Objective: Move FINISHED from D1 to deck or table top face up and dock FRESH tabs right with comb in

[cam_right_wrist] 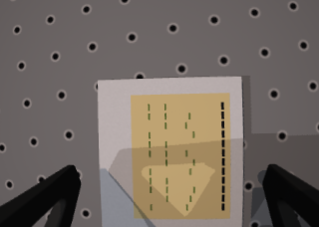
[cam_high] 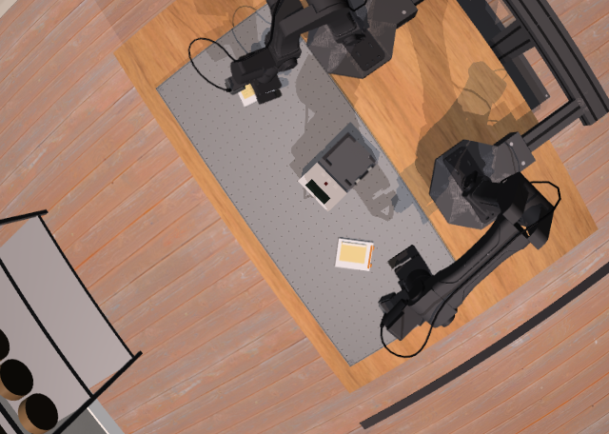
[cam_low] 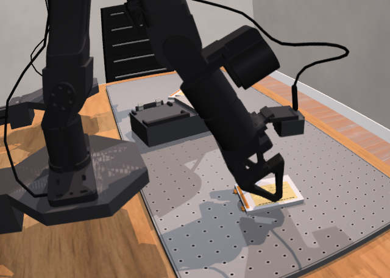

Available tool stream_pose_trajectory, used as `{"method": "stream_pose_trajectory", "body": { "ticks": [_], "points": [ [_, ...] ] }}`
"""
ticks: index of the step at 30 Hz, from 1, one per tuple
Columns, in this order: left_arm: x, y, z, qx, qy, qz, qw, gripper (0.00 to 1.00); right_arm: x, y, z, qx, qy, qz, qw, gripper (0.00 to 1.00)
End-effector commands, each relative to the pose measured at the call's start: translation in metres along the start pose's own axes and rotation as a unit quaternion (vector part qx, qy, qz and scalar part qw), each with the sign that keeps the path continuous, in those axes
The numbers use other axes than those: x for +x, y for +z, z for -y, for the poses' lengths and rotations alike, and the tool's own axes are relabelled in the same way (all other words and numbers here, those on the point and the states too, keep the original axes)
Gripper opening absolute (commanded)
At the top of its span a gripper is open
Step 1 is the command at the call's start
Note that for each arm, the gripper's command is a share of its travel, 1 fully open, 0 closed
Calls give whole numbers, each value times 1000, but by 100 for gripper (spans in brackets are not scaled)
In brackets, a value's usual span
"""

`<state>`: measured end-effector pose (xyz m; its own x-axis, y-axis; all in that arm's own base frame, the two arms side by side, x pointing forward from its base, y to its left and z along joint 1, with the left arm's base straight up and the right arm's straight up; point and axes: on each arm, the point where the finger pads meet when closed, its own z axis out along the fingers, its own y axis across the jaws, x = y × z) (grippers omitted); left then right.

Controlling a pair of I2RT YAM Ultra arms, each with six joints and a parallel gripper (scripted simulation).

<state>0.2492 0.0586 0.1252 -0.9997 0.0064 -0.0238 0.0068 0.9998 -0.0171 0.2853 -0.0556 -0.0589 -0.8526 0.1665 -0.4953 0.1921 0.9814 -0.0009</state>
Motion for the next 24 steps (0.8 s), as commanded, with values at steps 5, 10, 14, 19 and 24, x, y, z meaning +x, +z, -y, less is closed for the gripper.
{"method": "stream_pose_trajectory", "body": {
  "ticks": [5, 10, 14, 19, 24],
  "points": [
    [2, -7, 0, 1, 0, 12, 1000, 100, -6, -1, 0, 0, 0, 12, 1000, 98],
    [2, -7, 0, 1, 0, 12, 1000, 100, -8, 0, 0, 0, 0, 14, 1000, 98],
    [2, -7, 0, 1, 0, 12, 1000, 100, -10, 1, 1, 0, 0, 14, 1000, 98],
    [2, -7, 0, 1, 0, 12, 1000, 100, -10, 1, 1, 0, 0, 14, 1000, 98],
    [2, -7, 0, 1, 0, 12, 1000, 100, -10, 1, 1, 0, 0, 14, 1000, 98]
  ]
}}
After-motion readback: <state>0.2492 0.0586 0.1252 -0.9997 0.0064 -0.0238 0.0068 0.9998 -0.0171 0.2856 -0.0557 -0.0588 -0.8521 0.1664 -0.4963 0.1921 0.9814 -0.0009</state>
